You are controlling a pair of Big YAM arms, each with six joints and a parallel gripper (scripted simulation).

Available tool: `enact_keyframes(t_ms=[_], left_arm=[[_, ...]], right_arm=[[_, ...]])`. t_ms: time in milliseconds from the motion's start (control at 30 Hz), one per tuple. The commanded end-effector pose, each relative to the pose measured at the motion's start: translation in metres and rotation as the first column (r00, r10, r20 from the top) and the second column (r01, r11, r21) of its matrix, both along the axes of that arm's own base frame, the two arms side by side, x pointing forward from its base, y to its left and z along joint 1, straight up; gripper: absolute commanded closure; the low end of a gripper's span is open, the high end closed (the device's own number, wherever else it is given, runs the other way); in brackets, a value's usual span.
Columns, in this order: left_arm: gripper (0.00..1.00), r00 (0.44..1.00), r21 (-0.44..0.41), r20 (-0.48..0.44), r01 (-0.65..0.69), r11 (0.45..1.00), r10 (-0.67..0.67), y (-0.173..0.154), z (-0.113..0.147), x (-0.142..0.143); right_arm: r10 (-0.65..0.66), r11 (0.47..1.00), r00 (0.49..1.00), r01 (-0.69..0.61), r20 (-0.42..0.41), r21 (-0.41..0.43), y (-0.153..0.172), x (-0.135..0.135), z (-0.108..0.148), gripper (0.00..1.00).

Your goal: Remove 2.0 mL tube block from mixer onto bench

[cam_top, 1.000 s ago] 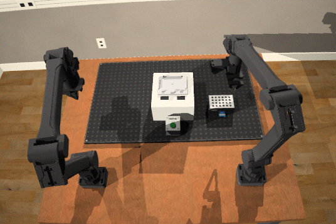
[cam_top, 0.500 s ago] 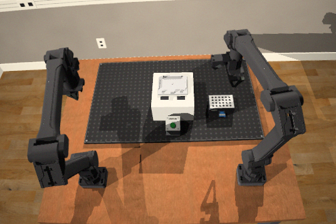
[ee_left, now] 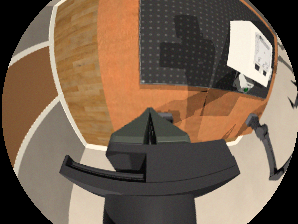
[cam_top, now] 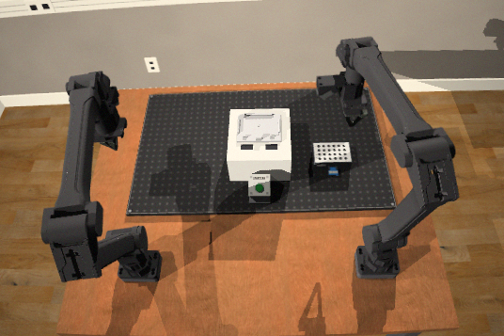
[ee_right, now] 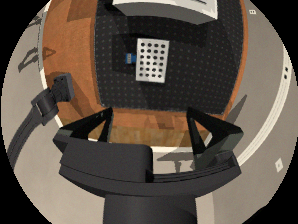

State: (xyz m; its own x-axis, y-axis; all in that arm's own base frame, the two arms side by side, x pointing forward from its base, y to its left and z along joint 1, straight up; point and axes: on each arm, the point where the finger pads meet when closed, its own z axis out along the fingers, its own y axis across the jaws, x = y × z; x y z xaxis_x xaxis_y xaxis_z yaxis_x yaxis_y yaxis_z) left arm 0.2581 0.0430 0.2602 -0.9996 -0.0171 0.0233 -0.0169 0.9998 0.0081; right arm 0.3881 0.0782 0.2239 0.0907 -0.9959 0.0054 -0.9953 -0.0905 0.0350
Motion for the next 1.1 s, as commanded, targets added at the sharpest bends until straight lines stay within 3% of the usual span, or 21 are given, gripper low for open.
enact_keyframes(t_ms=[0, 167, 267, 400, 500, 633, 900, 1067], left_arm=[[1.0, 0.999, 0.01, 0.05, 0.001, 1.0, -0.002, 0.003, 0.02, 0.008], [1.0, 0.998, 0.01, 0.056, 0.001, 1.0, -0.002, 0.003, 0.022, 0.009], [1.0, 0.998, 0.011, 0.059, 0.001, 1.0, -0.002, 0.003, 0.023, 0.01], [1.0, 0.998, 0.011, 0.063, 0.001, 1.0, -0.002, 0.003, 0.025, 0.011], [1.0, 0.998, 0.012, 0.064, 0.001, 1.0, -0.002, 0.003, 0.025, 0.011], [1.0, 0.998, 0.012, 0.068, 0.001, 1.0, -0.001, 0.003, 0.027, 0.012], [1.0, 0.999, 0.008, 0.043, 0.001, 1.0, -0.001, 0.003, 0.017, 0.006], [1.0, 1.0, 0.006, 0.031, 0.001, 1.0, -0.001, 0.002, 0.012, 0.004]], right_arm=[[0.006, 1.0, 0.998, -0.007, 0.062, 0.014, 0.001, 0.009, 0.033, 0.0], [0.005, 1.0, 0.997, -0.007, 0.079, 0.018, 0.001, 0.011, 0.05, 0.0], [-0.102, 0.995, 0.992, 0.101, 0.074, 0.02, -0.016, -0.007, 0.055, 0.0], [-0.21, 0.978, 0.976, 0.209, 0.063, 0.02, -0.033, -0.029, 0.049, 0.0], [-0.206, 0.979, 0.978, 0.205, 0.046, 0.014, -0.03, -0.029, 0.041, 0.0], [-0.309, 0.951, 0.951, 0.309, 0.017, 0.002, -0.046, -0.049, 0.034, 0.0], [-0.48, 0.877, 0.876, 0.479, 0.045, 0.016, -0.072, -0.083, 0.043, 0.0], [-0.512, 0.859, 0.858, 0.512, 0.035, 0.011, -0.066, -0.074, 0.038, 0.0]])
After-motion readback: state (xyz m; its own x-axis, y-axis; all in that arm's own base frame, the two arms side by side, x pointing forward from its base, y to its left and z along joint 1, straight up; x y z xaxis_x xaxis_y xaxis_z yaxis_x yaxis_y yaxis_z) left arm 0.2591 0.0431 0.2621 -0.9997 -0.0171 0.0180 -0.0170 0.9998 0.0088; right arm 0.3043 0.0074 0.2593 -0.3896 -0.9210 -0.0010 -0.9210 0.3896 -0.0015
